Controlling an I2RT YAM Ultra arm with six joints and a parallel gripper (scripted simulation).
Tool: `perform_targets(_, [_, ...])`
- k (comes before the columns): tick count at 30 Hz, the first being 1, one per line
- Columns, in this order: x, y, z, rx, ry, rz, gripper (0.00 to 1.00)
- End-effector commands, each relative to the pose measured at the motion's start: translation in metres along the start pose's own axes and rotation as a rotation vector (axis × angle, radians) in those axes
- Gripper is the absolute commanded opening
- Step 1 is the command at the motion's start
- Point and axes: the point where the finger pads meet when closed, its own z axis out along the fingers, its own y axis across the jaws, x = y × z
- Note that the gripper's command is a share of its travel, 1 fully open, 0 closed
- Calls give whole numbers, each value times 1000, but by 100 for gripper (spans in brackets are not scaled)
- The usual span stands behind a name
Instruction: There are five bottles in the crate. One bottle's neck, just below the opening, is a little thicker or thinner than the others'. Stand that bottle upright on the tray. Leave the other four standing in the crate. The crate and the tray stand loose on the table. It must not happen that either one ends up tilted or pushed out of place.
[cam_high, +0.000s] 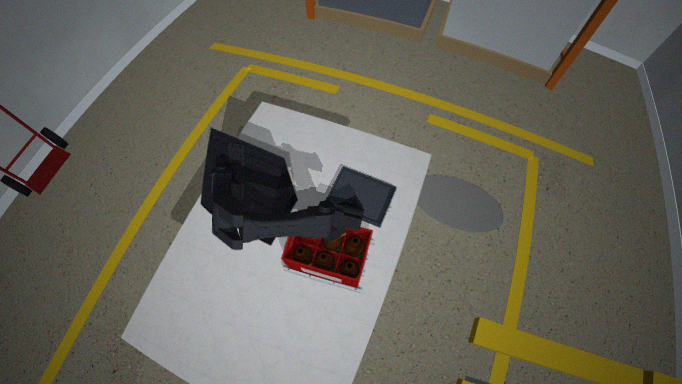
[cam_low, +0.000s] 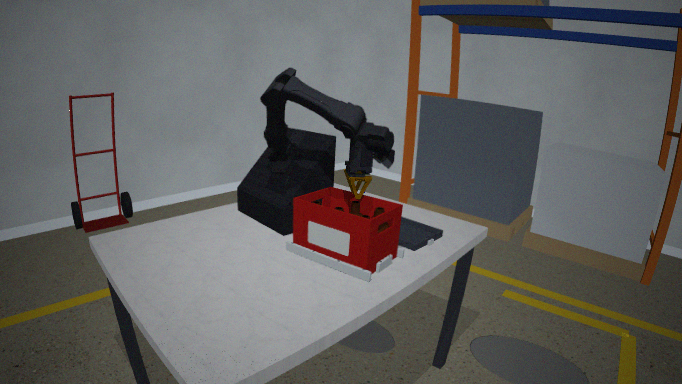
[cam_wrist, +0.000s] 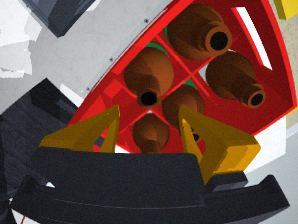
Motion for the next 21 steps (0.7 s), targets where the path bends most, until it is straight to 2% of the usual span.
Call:
perform_targets(1, [-11, 0, -5, 12, -18, -3, 61])
perform_targets(20, [-13, -1, -6, 13, -19, 0, 61])
perform_targets(21, [-9, -9, -14, 27, -35, 20, 61])
